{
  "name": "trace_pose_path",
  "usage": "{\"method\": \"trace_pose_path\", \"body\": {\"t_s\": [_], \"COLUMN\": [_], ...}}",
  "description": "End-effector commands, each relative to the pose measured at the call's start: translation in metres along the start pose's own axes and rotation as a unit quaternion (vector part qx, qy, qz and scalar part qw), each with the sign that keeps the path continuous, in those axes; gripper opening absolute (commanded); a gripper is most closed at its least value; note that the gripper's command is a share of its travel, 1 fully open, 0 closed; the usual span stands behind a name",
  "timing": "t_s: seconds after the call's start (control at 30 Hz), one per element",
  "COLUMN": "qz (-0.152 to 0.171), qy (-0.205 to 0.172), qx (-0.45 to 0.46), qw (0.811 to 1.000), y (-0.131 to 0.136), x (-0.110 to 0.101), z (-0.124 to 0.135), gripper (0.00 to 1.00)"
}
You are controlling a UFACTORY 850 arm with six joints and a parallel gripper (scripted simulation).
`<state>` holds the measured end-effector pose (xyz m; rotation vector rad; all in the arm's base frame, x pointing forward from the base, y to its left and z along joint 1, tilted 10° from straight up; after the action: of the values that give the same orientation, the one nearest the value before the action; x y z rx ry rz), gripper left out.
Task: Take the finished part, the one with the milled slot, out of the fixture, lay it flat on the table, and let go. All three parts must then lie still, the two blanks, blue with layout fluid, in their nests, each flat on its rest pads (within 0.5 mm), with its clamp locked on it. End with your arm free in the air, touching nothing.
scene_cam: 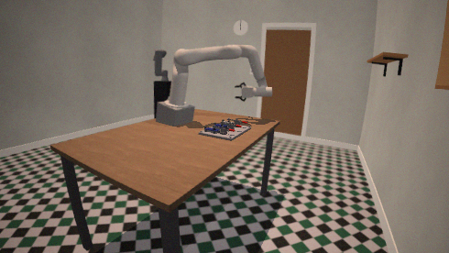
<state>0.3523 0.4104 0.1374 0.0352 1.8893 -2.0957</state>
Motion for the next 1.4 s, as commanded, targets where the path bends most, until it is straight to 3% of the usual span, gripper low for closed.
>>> {"method": "trace_pose_path", "body": {"t_s": [0.0, 0.6, 0.67, 0.73, 1.03, 1.1, 1.13, 1.37], "qz": [0.001, 0.004, 0.027, 0.074, 0.181, 0.181, 0.214, 0.285], "qy": [0.000, 0.001, 0.006, 0.021, 0.065, 0.065, 0.083, 0.128], "qx": [-0.001, 0.002, 0.020, 0.057, 0.142, 0.142, 0.170, 0.228], "qw": [1.000, 1.000, 0.999, 0.995, 0.971, 0.971, 0.958, 0.922], "y": [-0.001, -0.001, -0.002, -0.004, -0.011, -0.011, -0.014, -0.023], "x": [-0.001, -0.002, -0.009, -0.025, -0.063, -0.063, -0.076, -0.106], "z": [0.000, 0.001, 0.008, 0.024, 0.065, 0.065, 0.080, 0.115], "gripper": [1.00, 1.00, 1.00, 1.00, 1.00, 1.00, 1.00, 1.00]}}
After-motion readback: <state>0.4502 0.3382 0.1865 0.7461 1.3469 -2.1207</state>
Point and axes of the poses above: the point where the finger pads meet when closed, its own x axis out along the fingers, its own y axis across the jaws, z = x × y, the point moved 2 cm from there along -x, back along the fingers, and after that the axes turned 8 degrees about x, right-handed, at the moved point
